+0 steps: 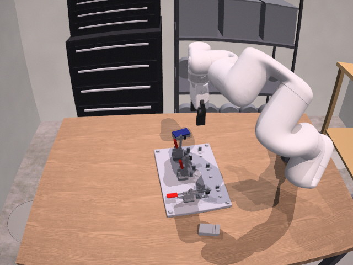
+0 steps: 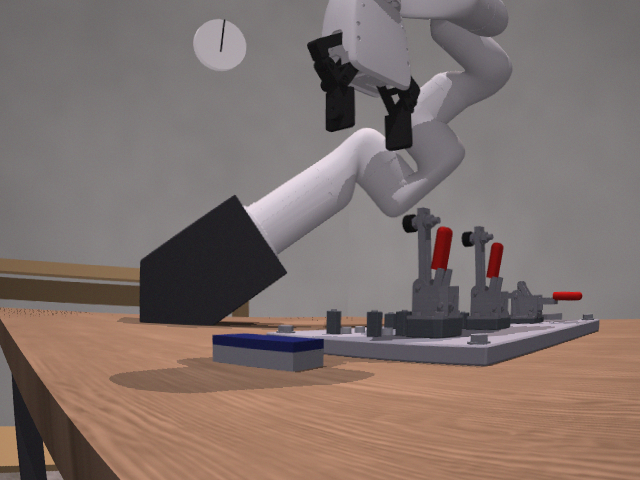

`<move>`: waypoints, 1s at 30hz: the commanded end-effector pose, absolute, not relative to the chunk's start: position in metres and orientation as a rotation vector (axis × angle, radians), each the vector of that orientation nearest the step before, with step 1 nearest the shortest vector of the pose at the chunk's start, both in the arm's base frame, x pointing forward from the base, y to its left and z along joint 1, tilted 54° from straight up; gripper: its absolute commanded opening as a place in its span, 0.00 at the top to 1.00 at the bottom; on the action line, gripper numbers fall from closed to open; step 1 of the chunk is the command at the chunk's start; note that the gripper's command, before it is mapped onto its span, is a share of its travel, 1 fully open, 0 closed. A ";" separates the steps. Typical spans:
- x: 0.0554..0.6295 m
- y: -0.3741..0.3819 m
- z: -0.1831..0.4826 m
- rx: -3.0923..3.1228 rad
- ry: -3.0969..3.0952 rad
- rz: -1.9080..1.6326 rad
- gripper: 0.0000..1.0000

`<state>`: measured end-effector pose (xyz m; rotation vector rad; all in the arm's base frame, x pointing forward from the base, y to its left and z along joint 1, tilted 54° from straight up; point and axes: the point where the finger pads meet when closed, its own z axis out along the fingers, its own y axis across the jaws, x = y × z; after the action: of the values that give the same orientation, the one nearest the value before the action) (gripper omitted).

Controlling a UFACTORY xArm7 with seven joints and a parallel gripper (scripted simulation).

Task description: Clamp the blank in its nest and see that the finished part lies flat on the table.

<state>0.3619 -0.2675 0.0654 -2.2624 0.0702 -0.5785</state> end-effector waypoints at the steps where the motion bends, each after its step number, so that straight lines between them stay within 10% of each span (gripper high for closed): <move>1: 0.361 -0.270 0.066 -2.266 0.073 -0.582 0.01; 30: 0.379 -0.313 0.029 -2.266 0.073 -0.582 0.01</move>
<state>0.3756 -0.3004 0.0377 -2.2624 0.0694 -0.5794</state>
